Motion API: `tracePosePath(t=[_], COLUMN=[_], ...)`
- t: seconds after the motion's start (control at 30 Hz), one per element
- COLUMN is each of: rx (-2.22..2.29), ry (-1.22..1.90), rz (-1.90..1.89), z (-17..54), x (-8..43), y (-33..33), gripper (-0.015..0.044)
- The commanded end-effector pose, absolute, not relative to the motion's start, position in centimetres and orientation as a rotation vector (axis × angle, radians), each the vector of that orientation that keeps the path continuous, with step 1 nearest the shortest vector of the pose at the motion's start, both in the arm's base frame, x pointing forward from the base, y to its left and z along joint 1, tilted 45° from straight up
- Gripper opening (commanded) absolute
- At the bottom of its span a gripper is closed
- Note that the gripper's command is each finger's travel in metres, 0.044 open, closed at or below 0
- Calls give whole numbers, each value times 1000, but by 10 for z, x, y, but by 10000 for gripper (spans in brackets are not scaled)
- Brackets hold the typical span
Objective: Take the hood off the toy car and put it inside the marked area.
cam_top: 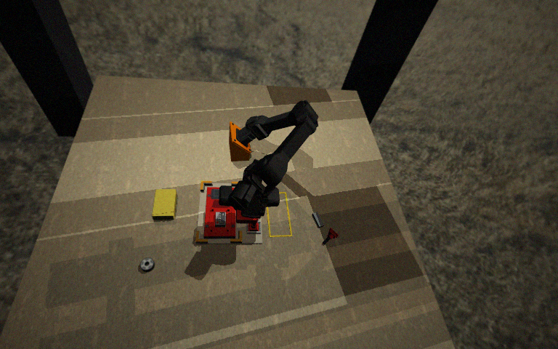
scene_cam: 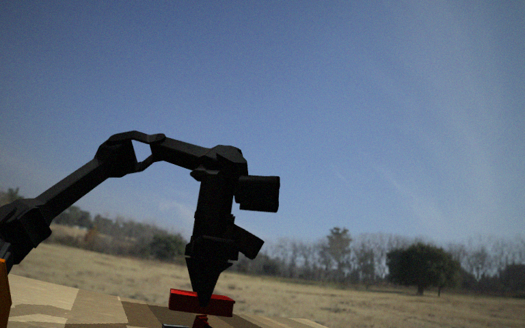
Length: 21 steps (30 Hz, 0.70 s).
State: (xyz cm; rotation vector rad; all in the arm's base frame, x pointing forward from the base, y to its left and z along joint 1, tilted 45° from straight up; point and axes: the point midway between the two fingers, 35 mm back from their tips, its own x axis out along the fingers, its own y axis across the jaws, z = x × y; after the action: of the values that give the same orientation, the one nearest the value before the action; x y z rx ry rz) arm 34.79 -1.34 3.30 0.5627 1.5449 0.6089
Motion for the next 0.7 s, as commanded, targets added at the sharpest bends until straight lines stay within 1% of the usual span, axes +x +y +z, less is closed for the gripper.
tracePosePath(t=[0.0,0.67], rx=[572,578], ry=[1552,1552], rz=[609,625], z=[46,111], x=[343,312], y=[1,67], gripper=[0,0])
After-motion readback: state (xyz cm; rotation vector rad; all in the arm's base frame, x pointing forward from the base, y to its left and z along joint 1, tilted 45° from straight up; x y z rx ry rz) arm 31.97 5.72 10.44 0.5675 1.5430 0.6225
